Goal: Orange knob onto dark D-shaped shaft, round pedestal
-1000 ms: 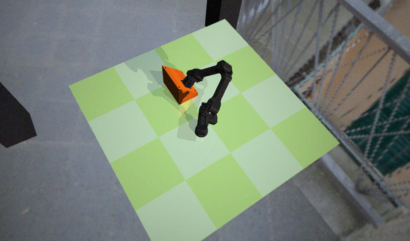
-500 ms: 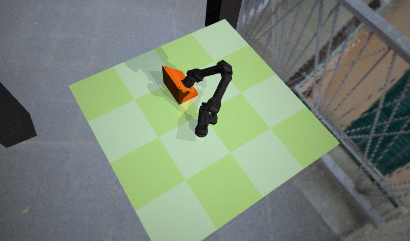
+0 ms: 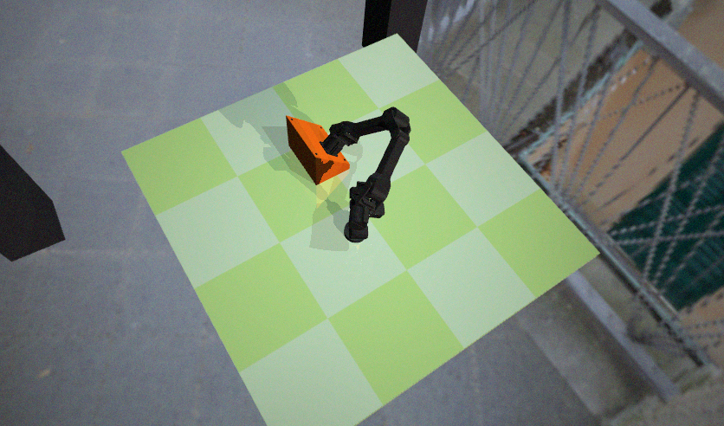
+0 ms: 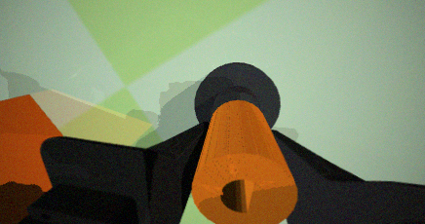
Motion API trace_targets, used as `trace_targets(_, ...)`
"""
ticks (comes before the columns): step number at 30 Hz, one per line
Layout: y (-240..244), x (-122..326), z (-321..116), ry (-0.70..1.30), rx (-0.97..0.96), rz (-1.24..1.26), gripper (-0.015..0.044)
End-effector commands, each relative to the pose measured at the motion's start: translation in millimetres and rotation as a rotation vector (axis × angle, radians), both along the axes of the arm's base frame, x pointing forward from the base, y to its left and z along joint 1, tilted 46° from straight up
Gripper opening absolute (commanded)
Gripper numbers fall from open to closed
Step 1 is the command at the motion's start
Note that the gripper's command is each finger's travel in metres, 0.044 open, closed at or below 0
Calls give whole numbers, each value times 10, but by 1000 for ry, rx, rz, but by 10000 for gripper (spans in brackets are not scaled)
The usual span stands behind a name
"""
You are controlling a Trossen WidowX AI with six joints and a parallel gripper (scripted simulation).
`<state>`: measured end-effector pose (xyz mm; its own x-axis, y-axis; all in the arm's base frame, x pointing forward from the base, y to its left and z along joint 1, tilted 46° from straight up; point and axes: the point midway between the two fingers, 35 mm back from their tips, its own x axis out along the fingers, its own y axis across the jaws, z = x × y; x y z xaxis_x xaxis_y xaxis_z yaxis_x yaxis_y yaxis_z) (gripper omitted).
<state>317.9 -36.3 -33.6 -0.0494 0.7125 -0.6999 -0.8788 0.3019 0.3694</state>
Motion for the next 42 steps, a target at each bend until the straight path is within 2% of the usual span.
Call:
trace_targets(1, -40, 52, 15, -48, -3, 31, 0)
trace_targets(27, -29, 31, 9, -47, -3, 31, 0)
trace_targets(34, -26, 5, 22, -189, 6, 171, 0)
trace_targets(42, -13, -29, 4, -196, 7, 178, 0)
